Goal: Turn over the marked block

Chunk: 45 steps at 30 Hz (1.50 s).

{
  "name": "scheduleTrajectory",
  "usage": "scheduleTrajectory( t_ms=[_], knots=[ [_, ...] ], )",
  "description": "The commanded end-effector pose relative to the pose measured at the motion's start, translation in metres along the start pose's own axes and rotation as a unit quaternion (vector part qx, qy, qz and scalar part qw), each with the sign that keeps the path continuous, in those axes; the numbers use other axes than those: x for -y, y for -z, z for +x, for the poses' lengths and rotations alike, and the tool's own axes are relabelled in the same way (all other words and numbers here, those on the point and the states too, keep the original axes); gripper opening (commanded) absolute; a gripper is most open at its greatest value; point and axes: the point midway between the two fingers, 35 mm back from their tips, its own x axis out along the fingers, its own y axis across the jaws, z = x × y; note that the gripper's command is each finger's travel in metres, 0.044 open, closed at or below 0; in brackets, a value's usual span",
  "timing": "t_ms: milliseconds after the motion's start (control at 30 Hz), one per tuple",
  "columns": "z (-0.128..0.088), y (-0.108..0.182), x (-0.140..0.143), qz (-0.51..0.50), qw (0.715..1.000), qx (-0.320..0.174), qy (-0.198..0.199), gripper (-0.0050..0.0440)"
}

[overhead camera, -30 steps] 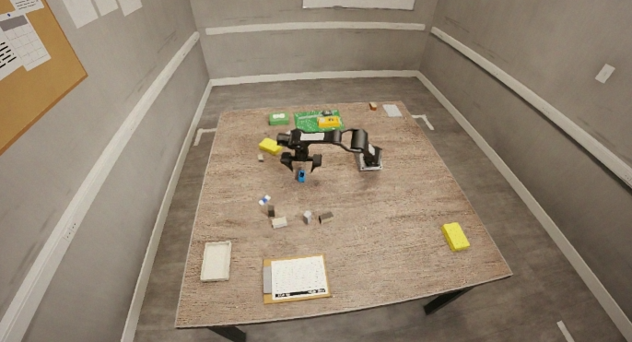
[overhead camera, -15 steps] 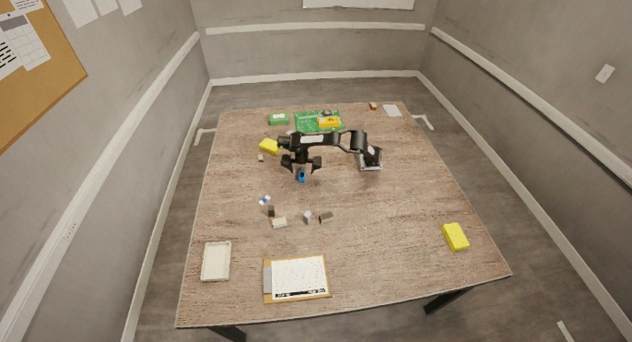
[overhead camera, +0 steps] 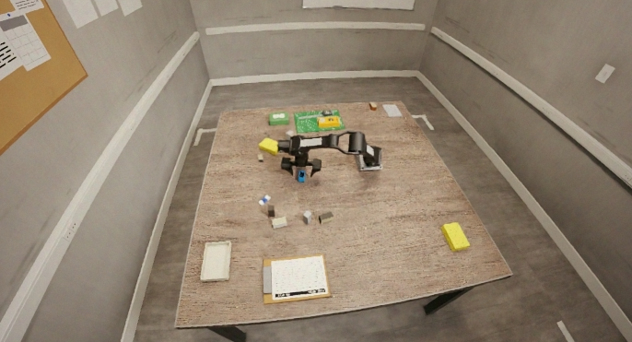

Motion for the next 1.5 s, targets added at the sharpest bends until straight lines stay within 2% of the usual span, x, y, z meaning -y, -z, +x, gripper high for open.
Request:
scheduleTrajectory(
  t_ms=[0,500,1467],
  knots=[
    [0.0055,0.0011,0.001,0.0,1.0,-0.002,0.001,0.044],
    [0.015,0.001,0.0008,0.0,1.0,-0.002,0.001,0.044],
    [0.014,0.0016,0.0001,-0.002,1.0,-0.002,-0.001,0.044]
  ],
)
